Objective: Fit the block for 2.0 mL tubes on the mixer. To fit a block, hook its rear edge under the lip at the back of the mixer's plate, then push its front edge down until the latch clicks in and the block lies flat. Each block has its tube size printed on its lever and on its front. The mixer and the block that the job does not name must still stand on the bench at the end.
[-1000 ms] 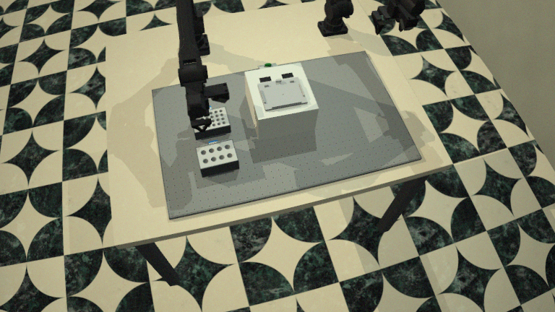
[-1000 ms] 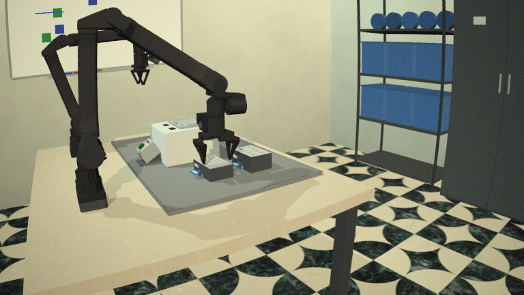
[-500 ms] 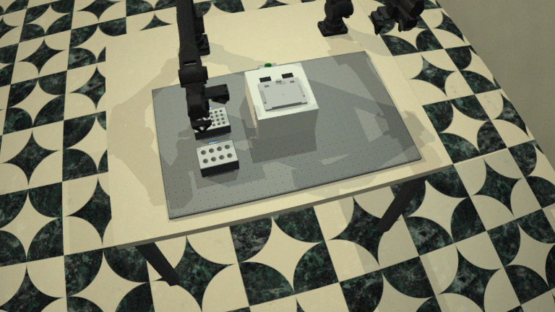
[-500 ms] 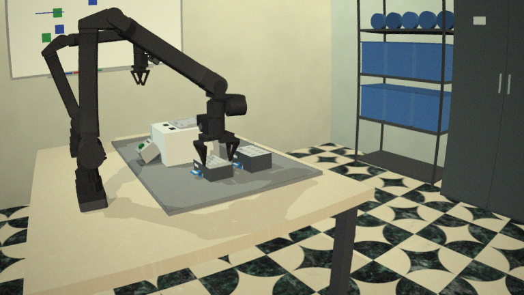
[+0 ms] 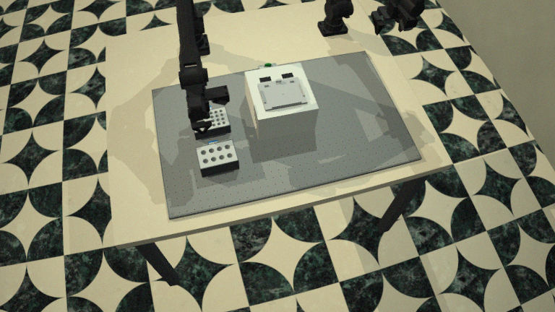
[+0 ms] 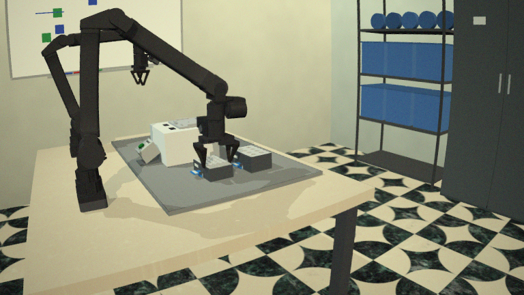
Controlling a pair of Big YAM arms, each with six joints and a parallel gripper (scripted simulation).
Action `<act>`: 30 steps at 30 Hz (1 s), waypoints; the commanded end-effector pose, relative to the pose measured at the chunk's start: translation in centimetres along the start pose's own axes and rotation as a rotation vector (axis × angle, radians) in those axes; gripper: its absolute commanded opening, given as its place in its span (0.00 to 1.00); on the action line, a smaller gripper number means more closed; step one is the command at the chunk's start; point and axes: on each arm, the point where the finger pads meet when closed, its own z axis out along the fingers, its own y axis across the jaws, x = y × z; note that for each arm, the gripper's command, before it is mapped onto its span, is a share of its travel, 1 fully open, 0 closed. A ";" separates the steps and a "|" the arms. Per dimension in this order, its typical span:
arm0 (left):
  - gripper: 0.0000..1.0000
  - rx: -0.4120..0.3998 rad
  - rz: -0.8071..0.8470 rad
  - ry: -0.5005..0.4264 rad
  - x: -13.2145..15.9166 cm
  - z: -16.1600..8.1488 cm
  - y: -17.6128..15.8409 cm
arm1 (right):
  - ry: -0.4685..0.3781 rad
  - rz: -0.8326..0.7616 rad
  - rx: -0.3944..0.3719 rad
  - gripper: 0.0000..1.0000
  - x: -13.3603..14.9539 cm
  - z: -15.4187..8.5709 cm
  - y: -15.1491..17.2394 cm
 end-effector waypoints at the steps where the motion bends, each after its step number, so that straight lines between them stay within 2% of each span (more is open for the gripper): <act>1: 1.00 -0.008 0.021 -0.066 -1.2 -2.3 -0.3 | 0.000 -0.007 0.037 1.00 0.2 -0.7 -1.1; 10: 1.00 -0.009 0.005 -0.075 -1.3 -2.7 0.3 | -0.002 -0.008 0.009 1.00 0.1 0.7 -0.3; 18: 1.00 -0.010 -0.001 -0.080 -1.4 -3.0 0.5 | -0.001 -0.007 0.027 1.00 0.2 0.6 -1.3; 23: 1.00 -0.010 0.009 -0.085 -1.5 -3.2 0.2 | -0.002 -0.007 0.014 1.00 0.1 1.3 -0.7; 30: 1.00 -0.010 0.021 -0.088 -1.6 -3.3 -0.3 | -0.002 -0.007 0.018 1.00 0.1 1.2 -0.5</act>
